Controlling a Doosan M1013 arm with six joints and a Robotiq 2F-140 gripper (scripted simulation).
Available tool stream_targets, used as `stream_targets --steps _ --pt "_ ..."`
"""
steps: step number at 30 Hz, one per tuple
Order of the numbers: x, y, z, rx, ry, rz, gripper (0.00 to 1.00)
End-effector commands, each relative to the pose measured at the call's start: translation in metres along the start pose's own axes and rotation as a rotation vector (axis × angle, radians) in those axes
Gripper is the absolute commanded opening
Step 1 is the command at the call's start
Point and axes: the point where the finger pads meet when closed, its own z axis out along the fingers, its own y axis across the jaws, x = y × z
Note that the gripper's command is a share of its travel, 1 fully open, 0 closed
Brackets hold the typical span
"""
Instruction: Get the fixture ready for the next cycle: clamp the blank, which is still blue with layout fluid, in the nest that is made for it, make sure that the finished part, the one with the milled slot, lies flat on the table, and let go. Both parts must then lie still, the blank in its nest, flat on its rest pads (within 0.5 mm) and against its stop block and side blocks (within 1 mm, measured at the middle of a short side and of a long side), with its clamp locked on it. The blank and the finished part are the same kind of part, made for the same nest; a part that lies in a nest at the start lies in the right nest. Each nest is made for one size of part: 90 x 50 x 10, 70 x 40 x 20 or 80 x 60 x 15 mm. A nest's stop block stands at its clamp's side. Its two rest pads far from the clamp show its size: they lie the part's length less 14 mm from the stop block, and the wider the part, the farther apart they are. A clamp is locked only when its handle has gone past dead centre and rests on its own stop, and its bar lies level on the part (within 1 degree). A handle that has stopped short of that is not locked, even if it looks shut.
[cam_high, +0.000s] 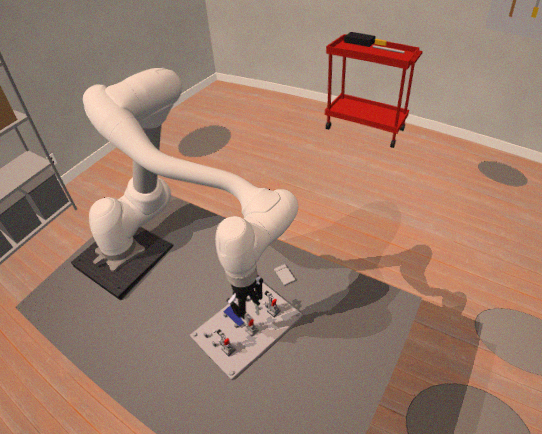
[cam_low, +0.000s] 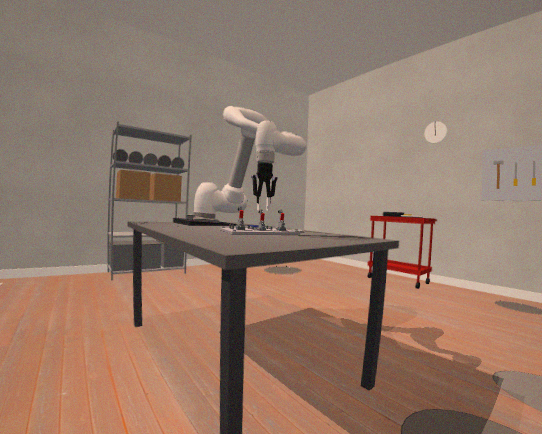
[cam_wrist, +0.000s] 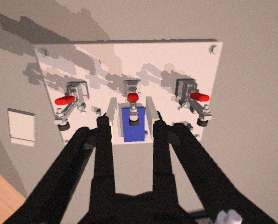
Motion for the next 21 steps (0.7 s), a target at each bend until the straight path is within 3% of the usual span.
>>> stream_targets --steps 1,21 --pt "0.0 0.003 0.012 -0.002 -0.002 -0.004 0.28" --pt "0.0 0.003 0.022 -0.002 -0.002 -0.004 0.28"
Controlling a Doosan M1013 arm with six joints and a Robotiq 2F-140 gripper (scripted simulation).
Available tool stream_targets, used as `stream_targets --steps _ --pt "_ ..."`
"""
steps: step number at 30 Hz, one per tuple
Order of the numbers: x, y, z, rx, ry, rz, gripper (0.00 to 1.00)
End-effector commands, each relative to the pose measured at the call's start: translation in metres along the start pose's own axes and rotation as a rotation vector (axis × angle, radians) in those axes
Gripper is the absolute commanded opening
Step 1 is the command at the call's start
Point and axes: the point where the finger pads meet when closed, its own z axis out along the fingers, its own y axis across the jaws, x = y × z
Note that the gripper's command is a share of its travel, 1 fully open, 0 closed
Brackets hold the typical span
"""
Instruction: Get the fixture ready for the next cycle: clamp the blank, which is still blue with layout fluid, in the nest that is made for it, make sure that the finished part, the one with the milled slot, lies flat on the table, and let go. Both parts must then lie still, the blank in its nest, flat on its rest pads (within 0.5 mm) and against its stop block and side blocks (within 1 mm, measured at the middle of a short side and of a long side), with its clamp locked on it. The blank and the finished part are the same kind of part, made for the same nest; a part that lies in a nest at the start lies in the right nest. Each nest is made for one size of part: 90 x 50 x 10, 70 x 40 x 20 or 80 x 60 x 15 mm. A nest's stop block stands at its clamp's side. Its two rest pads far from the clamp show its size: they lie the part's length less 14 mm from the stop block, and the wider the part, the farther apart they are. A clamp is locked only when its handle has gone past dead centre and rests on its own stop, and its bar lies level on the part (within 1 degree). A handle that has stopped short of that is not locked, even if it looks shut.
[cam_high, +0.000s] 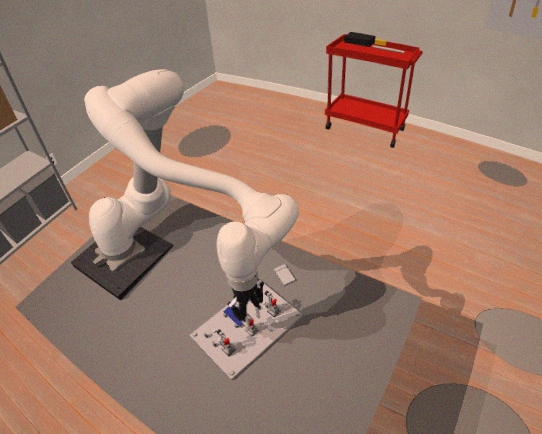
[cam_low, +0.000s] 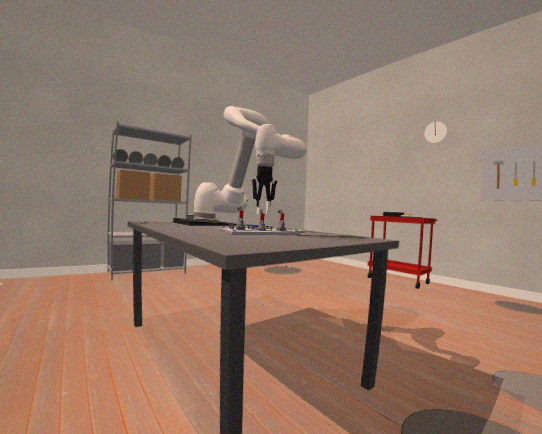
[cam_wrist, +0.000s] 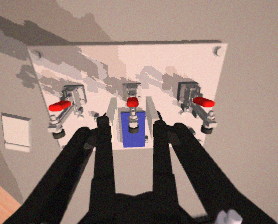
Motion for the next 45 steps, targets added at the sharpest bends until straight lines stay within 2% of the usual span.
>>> stream_targets --steps 1,6,14,28,29,45 --pt "-0.002 0.002 0.005 -0.002 -0.004 -0.004 0.28" --pt "-0.002 0.002 0.009 -0.002 -0.004 -0.004 0.28" --pt "-0.004 0.003 0.036 -0.002 -0.004 -0.004 0.28" --pt "-0.004 0.004 0.038 -0.002 -0.004 -0.004 0.28" --pt "-0.004 0.004 0.038 -0.002 -0.004 -0.004 0.0" --pt "-0.004 0.004 0.038 -0.002 -0.004 -0.004 0.0"
